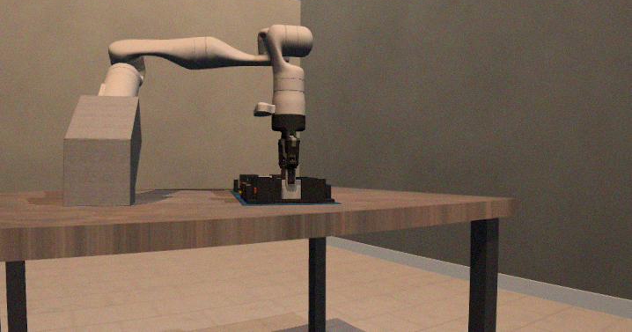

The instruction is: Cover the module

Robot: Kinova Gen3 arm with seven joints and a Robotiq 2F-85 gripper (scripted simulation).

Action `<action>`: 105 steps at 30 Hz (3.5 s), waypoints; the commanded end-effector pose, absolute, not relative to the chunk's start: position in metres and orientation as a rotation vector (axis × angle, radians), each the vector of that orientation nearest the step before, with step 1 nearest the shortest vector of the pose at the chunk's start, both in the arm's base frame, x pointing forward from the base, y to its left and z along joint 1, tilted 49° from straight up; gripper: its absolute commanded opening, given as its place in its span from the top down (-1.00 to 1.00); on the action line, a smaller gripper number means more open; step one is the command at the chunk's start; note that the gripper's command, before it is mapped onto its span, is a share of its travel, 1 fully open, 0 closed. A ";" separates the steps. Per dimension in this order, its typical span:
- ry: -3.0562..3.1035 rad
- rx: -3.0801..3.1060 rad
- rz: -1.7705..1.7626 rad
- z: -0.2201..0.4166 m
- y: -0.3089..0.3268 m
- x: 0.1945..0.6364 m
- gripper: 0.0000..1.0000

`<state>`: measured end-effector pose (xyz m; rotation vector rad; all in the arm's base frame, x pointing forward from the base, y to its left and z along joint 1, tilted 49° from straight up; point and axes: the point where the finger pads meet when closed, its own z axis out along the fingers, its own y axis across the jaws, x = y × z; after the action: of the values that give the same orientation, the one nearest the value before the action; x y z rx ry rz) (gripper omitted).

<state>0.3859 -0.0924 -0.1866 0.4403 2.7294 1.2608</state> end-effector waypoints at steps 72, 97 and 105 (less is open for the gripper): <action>2.728 0.441 1.257 -0.159 -0.124 0.378 1.00; 2.728 0.441 1.257 -0.159 -0.124 0.378 -1.00; 2.728 0.441 1.257 -0.159 -0.124 0.378 -1.00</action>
<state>0.3775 -0.1229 -0.1595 0.4407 2.7288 1.2592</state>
